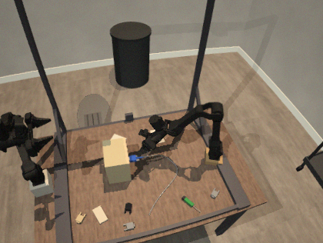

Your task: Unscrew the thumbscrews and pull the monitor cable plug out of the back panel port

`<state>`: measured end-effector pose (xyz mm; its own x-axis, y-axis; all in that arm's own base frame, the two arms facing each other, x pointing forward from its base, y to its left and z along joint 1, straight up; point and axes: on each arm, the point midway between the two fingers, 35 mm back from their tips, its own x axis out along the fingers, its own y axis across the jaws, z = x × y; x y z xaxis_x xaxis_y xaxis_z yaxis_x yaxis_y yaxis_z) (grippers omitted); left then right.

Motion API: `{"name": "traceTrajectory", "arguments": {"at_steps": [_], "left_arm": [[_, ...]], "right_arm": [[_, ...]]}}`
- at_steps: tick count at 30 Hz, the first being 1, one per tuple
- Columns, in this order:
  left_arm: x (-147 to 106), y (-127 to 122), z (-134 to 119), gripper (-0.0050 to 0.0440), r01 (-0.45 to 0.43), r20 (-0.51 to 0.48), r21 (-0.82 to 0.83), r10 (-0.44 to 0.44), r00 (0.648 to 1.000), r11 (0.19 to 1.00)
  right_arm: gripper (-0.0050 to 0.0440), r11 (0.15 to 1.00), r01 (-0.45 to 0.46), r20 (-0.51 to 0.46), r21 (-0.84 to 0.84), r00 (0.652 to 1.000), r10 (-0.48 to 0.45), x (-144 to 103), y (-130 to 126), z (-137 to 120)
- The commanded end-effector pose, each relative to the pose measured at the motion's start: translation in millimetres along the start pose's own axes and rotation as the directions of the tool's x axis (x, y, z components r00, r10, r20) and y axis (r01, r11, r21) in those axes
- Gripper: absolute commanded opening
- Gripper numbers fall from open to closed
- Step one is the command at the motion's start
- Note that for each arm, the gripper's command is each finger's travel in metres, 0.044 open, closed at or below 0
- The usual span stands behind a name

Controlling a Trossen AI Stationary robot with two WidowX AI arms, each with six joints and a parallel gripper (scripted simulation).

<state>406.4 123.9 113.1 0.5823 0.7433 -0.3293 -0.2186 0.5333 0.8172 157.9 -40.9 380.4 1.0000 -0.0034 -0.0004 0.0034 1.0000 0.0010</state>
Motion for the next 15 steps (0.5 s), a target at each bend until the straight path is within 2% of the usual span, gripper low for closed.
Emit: {"name": "traceTrajectory", "arguments": {"at_steps": [1, 9, 14, 15], "left_arm": [[-2.0, 8.2, 4.9, 0.0000, 0.020, 0.012, -0.057, -0.019, 1.000, 0.998], [-1.9, 10.4, 4.9, 0.0000, 0.075, 0.018, -0.134, -0.073, 0.997, 0.988], [-1.9, 10.5, 4.8, 0.0000, 0.080, 0.018, -0.141, -0.078, 0.997, 0.987], [-1.9, 10.5, 4.8, 0.0024, 0.080, 0.018, -0.141, -0.078, 0.997, 0.987]], "right_arm": [[0.0440, 1.000, -0.003, 0.002, -0.007, 1.000, 0.003, -0.3, 1.5, 3.3], [0.0440, 1.000, -0.003, 0.002, -0.007, 1.000, 0.003, -0.3, 1.5, 3.3], [0.0440, 1.000, -0.003, 0.002, -0.007, 1.000, 0.003, -0.3, 1.5, 3.3], [0.0440, 1.000, -0.003, 0.002, -0.007, 1.000, 0.003, -0.3, 1.5, 3.3]]}}
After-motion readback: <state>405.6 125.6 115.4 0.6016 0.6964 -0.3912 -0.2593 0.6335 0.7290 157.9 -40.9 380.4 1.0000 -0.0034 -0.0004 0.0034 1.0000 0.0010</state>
